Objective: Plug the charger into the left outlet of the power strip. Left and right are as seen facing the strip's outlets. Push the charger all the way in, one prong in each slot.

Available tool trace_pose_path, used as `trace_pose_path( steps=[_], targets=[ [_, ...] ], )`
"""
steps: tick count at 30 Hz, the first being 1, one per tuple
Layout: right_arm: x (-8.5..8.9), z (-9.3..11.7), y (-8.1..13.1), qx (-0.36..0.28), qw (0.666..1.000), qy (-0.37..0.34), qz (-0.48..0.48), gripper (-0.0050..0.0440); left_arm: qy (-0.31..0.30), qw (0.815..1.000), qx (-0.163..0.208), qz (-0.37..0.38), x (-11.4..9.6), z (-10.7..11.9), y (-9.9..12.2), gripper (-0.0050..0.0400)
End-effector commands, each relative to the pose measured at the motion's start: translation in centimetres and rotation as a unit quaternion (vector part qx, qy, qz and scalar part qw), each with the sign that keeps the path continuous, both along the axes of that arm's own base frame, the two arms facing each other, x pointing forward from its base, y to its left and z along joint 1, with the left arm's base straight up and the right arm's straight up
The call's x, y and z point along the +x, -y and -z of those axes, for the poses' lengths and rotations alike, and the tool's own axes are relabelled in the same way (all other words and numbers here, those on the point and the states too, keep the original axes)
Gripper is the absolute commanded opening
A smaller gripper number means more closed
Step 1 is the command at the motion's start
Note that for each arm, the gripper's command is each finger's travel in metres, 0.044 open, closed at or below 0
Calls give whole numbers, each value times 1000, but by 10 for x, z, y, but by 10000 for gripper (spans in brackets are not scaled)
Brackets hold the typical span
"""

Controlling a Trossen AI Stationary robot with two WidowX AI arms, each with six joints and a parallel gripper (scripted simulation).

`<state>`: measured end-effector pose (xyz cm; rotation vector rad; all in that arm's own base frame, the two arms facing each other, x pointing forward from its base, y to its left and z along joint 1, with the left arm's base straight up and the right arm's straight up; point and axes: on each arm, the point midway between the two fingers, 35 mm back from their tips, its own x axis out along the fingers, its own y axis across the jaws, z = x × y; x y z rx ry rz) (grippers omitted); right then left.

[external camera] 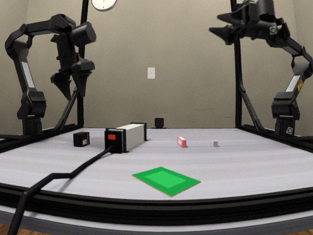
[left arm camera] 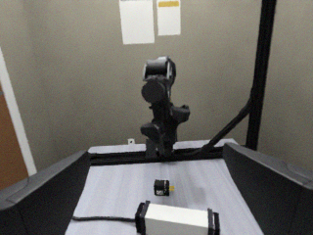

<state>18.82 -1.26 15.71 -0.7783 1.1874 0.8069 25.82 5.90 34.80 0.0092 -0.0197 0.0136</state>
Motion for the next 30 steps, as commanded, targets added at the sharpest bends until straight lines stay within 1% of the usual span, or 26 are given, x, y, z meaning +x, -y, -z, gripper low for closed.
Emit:
trace_pose_path(
  steps=[1, 4, 6, 7, 11, 17, 21, 30],
  targets=[
    [11, 13, 5, -19, 999, -12, -34, 400, 7, 1000, 7, 14, -28, -20, -6, 400],
    [16, 22, 9, -31, 998, -22, -55, 400, 4, 1000, 8, 14, -43, -24, -6, 400],
    [16, 22, 9, -31, 998, -22, -55, 400, 4, 1000, 8, 14, -43, -24, -6, 400],
    [19, 24, 10, -35, 997, -23, -62, 400, 3, 1000, 8, 7, -49, -26, -8, 400],
    [25, 41, 15, -51, 993, -43, -98, 400, -1, 1000, 8, 12, -70, -31, 0, 400],
    [31, 56, 19, -67, 987, -60, -134, 400, -5, 1000, 7, 8, -88, -35, 11, 400],
    [34, 65, 22, -75, 983, -70, -154, 400, -6, 1000, 6, 7, -96, -37, 19, 400],
    [36, 70, 24, -80, 980, -76, -165, 400, -7, 1000, 4, 7, -100, -38, 25, 400]
  ],
)
